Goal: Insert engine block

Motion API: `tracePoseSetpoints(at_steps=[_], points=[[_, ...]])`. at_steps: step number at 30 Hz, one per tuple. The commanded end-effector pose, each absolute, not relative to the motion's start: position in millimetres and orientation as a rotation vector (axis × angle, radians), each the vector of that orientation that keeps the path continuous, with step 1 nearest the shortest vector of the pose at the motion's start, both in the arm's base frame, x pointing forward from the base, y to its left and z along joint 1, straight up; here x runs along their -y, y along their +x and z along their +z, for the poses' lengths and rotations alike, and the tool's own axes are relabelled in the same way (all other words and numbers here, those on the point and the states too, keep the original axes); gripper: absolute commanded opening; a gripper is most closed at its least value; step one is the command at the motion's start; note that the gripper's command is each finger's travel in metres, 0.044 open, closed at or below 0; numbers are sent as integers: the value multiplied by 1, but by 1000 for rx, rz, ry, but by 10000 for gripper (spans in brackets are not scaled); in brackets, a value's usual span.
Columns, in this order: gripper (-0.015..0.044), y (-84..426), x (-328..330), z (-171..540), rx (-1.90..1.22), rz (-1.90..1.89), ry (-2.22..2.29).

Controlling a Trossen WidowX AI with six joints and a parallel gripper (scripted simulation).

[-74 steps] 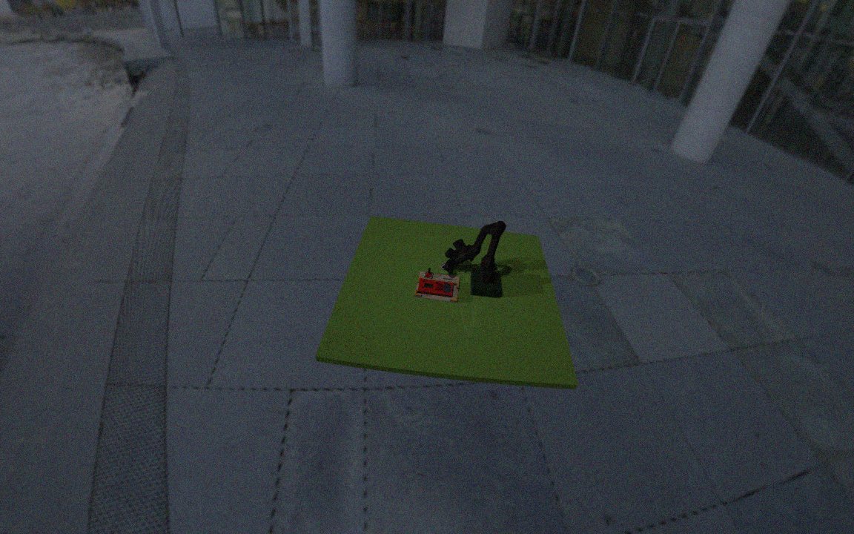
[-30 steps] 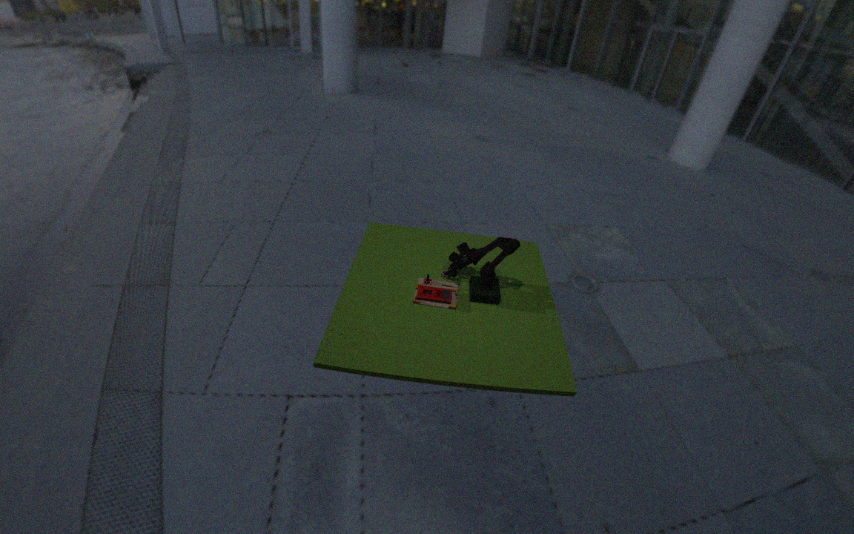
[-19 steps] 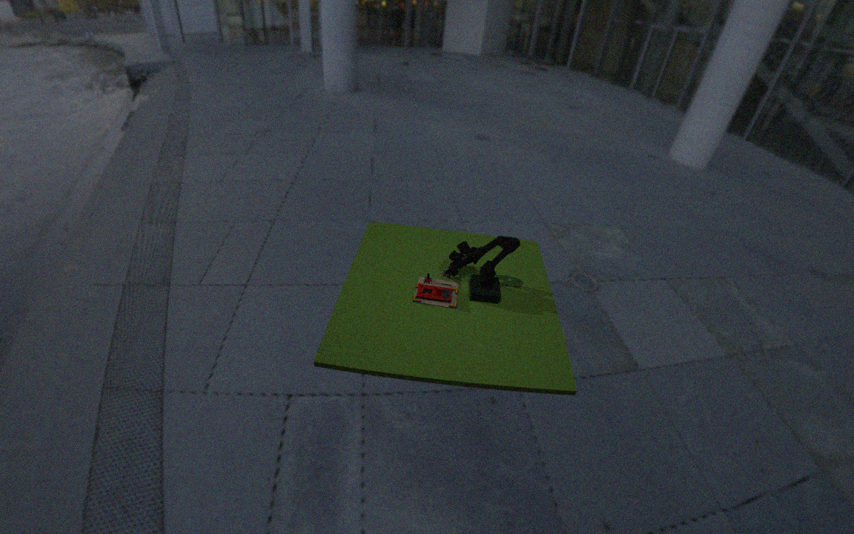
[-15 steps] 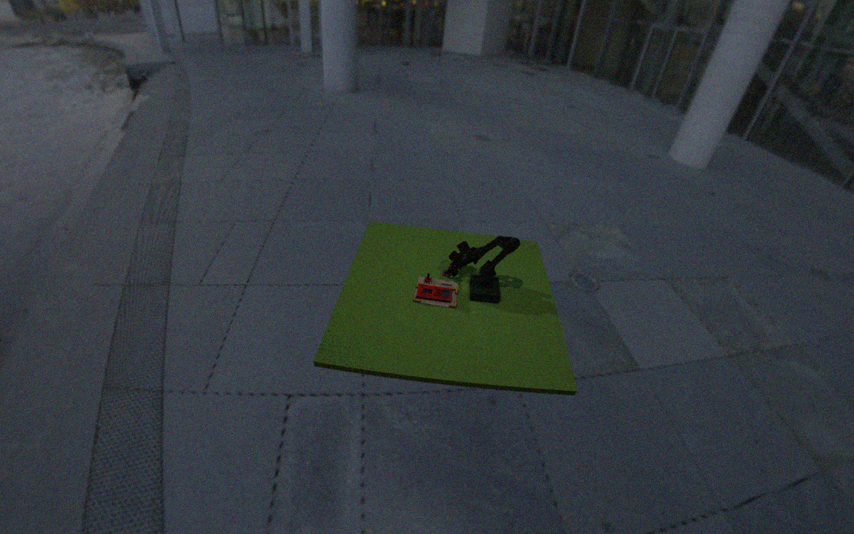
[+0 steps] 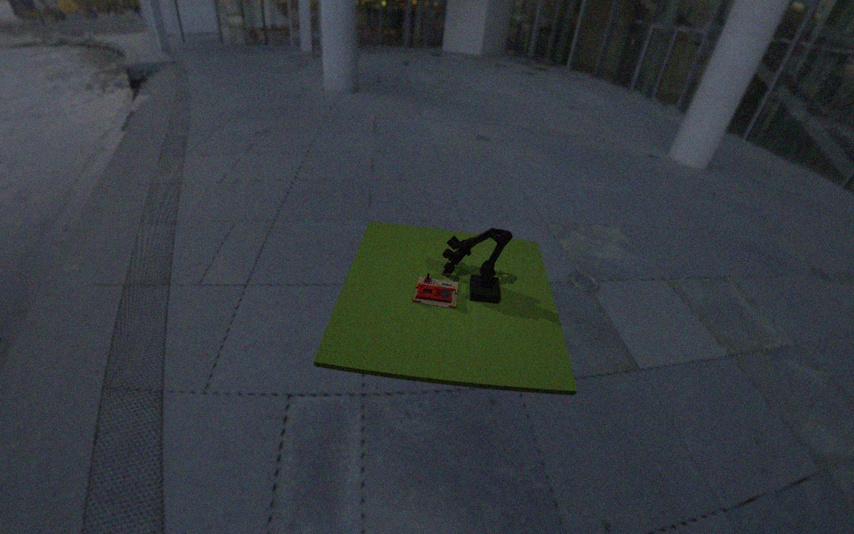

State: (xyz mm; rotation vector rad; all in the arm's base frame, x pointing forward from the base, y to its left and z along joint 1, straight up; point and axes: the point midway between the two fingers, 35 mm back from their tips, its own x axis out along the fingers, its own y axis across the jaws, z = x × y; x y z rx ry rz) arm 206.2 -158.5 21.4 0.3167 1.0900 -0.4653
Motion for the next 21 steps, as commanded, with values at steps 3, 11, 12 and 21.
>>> tracePoseSetpoints(at_steps=[3, 11, 12, 21], points=[[440, 213, 163, 29, -1290, -451, 373], [440, 215, 163, 40, -1506, -424, 408], [440, 215, 163, 40, -1506, -424, 408], [440, 220, 164, 36, -1505, -424, 408]])
